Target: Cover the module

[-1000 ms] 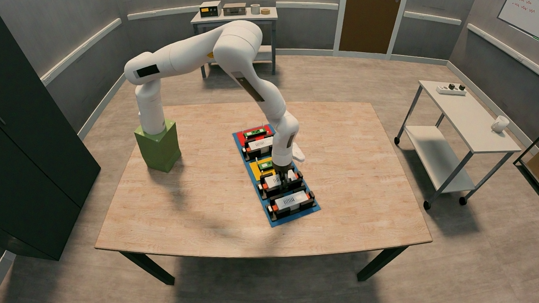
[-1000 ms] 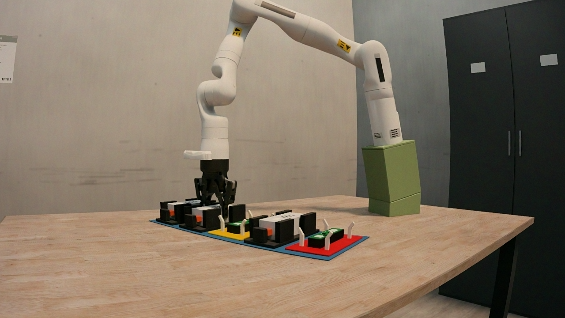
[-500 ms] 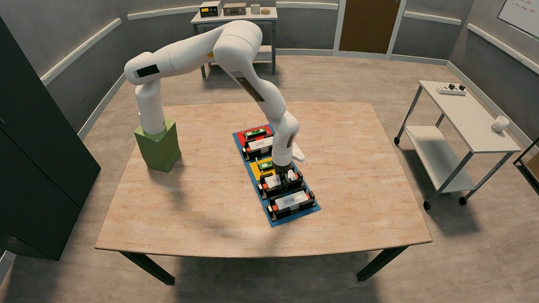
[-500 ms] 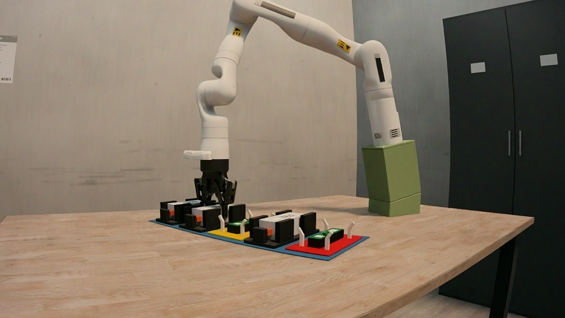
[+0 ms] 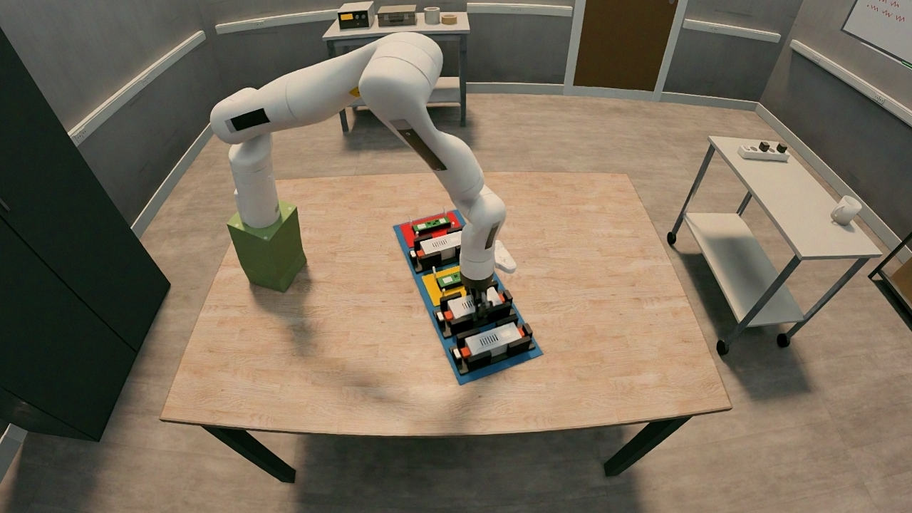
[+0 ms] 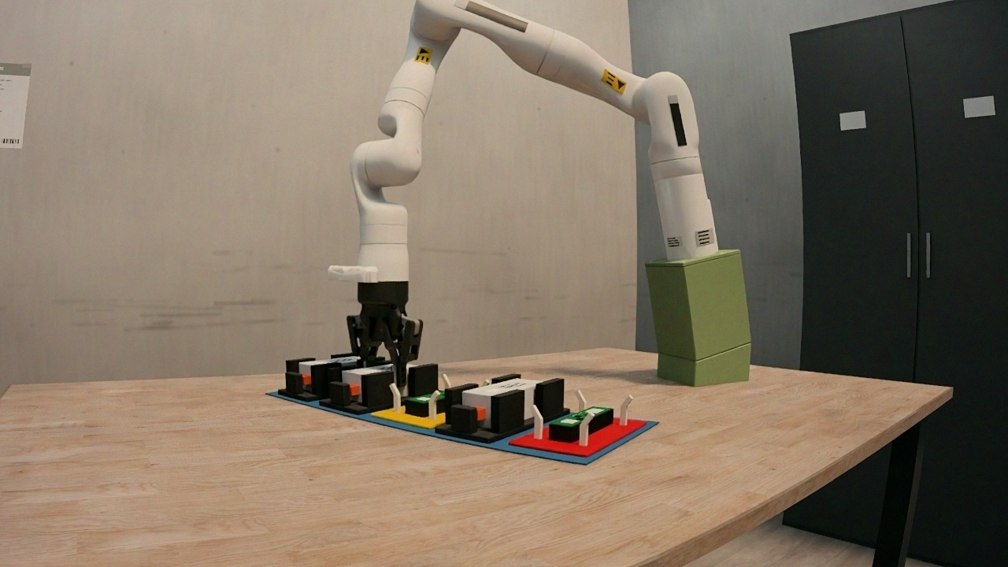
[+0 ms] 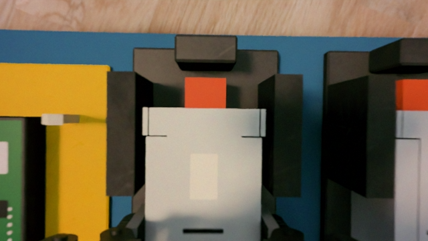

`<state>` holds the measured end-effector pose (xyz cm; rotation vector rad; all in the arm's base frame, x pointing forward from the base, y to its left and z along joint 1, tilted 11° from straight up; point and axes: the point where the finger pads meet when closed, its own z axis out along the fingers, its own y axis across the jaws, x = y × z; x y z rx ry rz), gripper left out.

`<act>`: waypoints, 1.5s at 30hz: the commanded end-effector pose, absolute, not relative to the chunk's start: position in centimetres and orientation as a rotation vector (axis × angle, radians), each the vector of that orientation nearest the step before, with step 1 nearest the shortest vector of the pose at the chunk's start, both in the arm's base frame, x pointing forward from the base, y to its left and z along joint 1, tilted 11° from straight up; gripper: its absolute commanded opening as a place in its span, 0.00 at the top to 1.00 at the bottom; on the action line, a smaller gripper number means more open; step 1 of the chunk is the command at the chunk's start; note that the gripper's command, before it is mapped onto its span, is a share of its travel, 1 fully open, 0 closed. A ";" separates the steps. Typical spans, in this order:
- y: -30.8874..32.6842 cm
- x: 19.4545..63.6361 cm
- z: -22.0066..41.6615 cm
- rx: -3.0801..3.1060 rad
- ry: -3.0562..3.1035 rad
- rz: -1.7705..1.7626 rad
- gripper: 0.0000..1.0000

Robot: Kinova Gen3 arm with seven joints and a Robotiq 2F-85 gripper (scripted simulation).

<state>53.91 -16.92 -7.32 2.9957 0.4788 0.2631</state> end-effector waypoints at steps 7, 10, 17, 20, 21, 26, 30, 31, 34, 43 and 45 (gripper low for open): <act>-16.8 53.6 -4.7 2.994 0.479 0.267 1.00; -16.8 53.6 -4.7 2.994 0.479 0.267 1.00; -16.7 53.3 -3.6 2.994 0.479 0.267 1.00; -16.6 53.2 -2.7 2.994 0.479 0.267 1.00; -16.6 53.1 -2.4 2.994 0.479 0.267 1.00; -16.6 53.0 -1.8 2.994 0.479 0.267 1.00; -16.6 53.0 -1.8 2.994 0.479 0.267 1.00; -16.6 53.0 -1.8 2.994 0.479 0.267 0.99; -16.6 53.0 -1.8 2.994 0.479 0.267 0.99; -16.6 53.0 -1.8 2.994 0.479 0.267 0.99; -16.6 53.0 -1.8 2.994 0.479 0.267 0.99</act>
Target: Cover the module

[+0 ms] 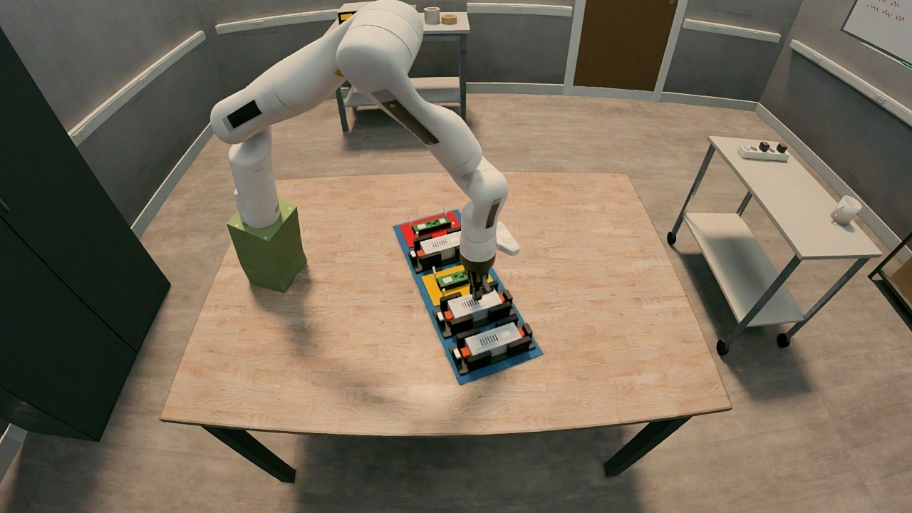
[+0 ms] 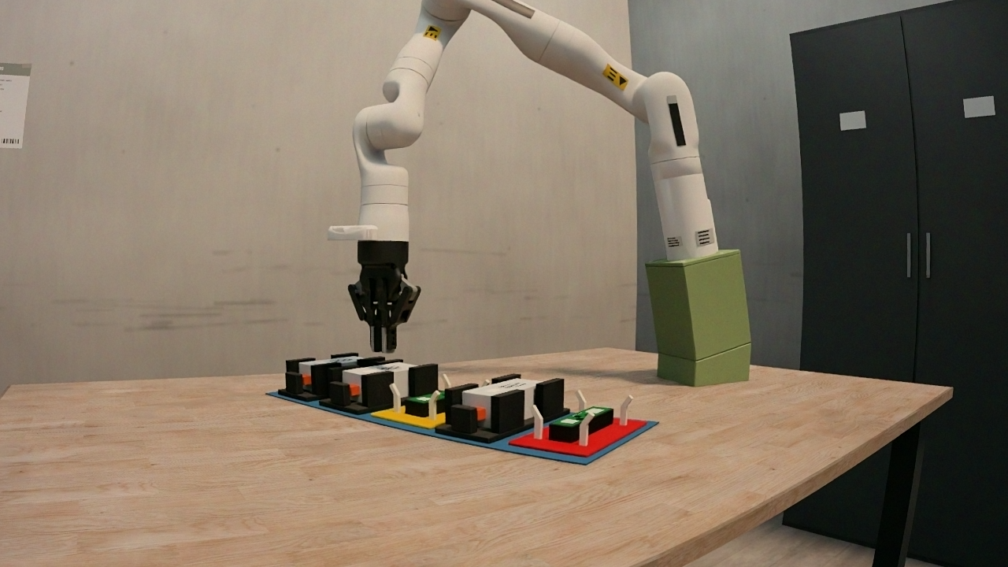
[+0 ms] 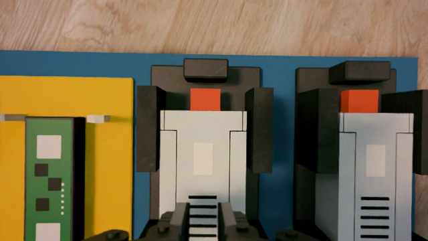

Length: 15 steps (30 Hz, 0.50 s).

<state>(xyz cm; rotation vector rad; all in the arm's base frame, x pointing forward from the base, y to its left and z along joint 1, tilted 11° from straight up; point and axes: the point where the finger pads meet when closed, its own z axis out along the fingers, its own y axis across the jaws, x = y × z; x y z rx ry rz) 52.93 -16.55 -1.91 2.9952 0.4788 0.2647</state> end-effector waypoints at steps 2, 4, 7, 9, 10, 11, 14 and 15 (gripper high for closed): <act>-16.6 53.0 -1.8 2.994 0.479 0.267 0.99; -16.6 53.0 -1.8 2.994 0.479 0.267 1.00; -16.6 53.0 -1.8 2.994 0.479 0.267 1.00; -16.6 53.0 -1.8 2.994 0.479 0.267 1.00; -16.6 53.0 -1.8 2.994 0.479 0.267 1.00; -16.6 53.0 -1.8 2.994 0.479 0.267 1.00; -16.6 53.0 -1.8 2.994 0.479 0.267 1.00; -16.6 53.0 -1.8 2.994 0.479 0.267 1.00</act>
